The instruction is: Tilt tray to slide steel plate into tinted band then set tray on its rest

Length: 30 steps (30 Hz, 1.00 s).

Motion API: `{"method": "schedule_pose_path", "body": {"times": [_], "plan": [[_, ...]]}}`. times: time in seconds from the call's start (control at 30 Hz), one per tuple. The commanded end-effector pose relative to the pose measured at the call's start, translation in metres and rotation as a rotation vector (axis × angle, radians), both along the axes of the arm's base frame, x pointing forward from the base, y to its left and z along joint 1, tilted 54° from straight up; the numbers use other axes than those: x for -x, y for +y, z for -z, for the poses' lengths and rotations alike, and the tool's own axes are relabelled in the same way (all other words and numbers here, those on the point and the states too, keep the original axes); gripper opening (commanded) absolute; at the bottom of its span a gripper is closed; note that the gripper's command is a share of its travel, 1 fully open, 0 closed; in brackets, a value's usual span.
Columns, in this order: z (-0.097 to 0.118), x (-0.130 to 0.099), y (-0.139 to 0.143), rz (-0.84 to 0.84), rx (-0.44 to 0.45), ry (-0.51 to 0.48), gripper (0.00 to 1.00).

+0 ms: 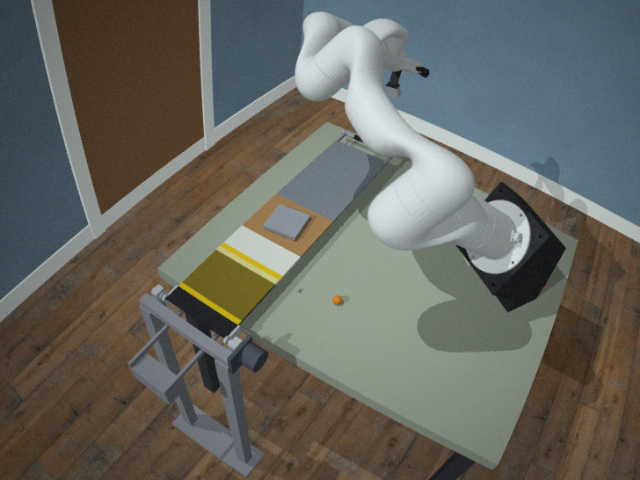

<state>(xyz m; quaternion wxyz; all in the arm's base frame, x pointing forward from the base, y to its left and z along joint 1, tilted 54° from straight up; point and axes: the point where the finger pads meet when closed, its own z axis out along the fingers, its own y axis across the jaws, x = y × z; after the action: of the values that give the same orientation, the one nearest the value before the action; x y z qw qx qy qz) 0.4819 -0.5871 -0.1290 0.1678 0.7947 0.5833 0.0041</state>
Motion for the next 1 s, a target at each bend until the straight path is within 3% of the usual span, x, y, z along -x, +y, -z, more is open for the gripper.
{"method": "schedule_pose_path", "body": {"times": [0.0, 0.43, 0.77, 0.97], "plan": [[-0.004, -0.015, -0.007, -0.102, 0.058, -0.033, 1.00], [-0.019, -0.064, -0.001, -0.431, 0.175, -0.146, 1.00], [-0.032, -0.103, 0.031, -0.732, 0.228, -0.261, 1.00], [-0.036, -0.112, 0.045, -0.823, 0.234, -0.297, 1.00]]}}
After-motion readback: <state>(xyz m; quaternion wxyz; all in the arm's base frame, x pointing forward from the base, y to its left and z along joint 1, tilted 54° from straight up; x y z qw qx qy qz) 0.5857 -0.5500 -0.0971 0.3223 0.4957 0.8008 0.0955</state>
